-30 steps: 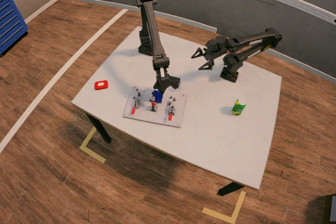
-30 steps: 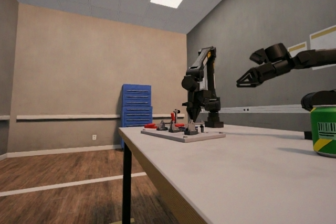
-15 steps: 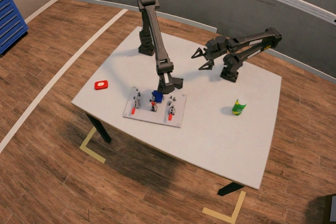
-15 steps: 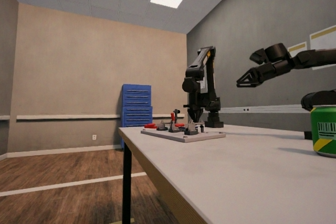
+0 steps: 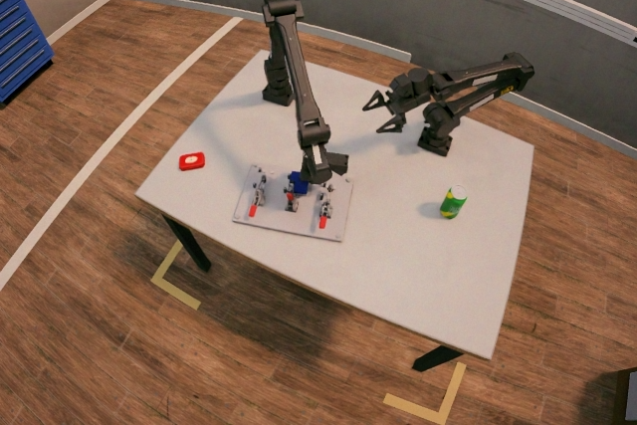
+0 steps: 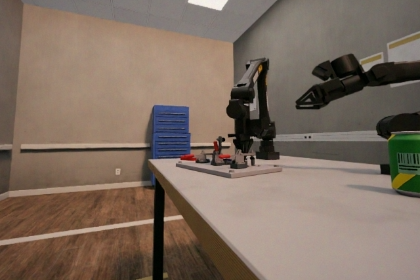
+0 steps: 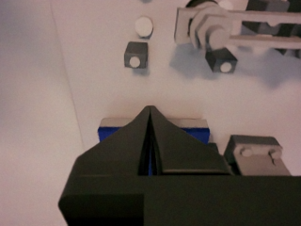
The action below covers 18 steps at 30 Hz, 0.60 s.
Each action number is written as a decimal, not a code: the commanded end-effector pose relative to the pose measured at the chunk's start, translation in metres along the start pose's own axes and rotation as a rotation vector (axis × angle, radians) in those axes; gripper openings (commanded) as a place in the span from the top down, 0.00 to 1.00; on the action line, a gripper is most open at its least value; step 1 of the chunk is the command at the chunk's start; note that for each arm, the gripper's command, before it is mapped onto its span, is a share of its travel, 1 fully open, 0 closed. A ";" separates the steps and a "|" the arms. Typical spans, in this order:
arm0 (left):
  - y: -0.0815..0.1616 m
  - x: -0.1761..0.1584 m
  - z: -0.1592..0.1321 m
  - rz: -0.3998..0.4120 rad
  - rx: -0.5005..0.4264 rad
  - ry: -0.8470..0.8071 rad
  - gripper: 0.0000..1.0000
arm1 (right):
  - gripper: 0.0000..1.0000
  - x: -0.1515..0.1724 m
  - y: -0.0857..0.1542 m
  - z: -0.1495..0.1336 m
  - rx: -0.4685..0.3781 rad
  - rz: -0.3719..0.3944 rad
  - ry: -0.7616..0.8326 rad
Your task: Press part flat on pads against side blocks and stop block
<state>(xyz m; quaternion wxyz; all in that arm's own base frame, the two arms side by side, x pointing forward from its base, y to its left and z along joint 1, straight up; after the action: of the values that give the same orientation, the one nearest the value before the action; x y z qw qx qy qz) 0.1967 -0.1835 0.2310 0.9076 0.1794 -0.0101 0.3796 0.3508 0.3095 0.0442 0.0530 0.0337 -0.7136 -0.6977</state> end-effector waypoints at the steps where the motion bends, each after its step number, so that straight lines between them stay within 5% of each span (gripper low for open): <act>1: 0.006 0.005 0.030 0.008 -0.048 0.007 0.00 | 1.00 -0.016 0.000 0.011 -0.022 -0.029 0.010; 6: 0.006 0.005 0.030 0.008 -0.048 0.007 0.00 | 1.00 -0.022 0.018 0.005 -0.044 -0.063 0.010; 18: 0.006 0.005 0.030 0.008 -0.048 0.007 0.00 | 1.00 -0.011 0.010 -0.016 -0.032 -0.044 0.010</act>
<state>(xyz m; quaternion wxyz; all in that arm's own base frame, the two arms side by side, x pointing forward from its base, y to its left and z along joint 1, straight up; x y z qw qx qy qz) 0.1967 -0.1835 0.2310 0.9075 0.1794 -0.0101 0.3796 0.3606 0.3000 0.0499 0.0460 0.0444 -0.7067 -0.7046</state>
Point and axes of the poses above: on each arm, the point where the finger pads meet when closed, its own y axis back along the fingers, its own x axis across the jaws, z = x × y, the point moved 3 cm from there along y, back along the fingers, and after that the axes turned 9 degrees about -y, right-handed, at the moved point
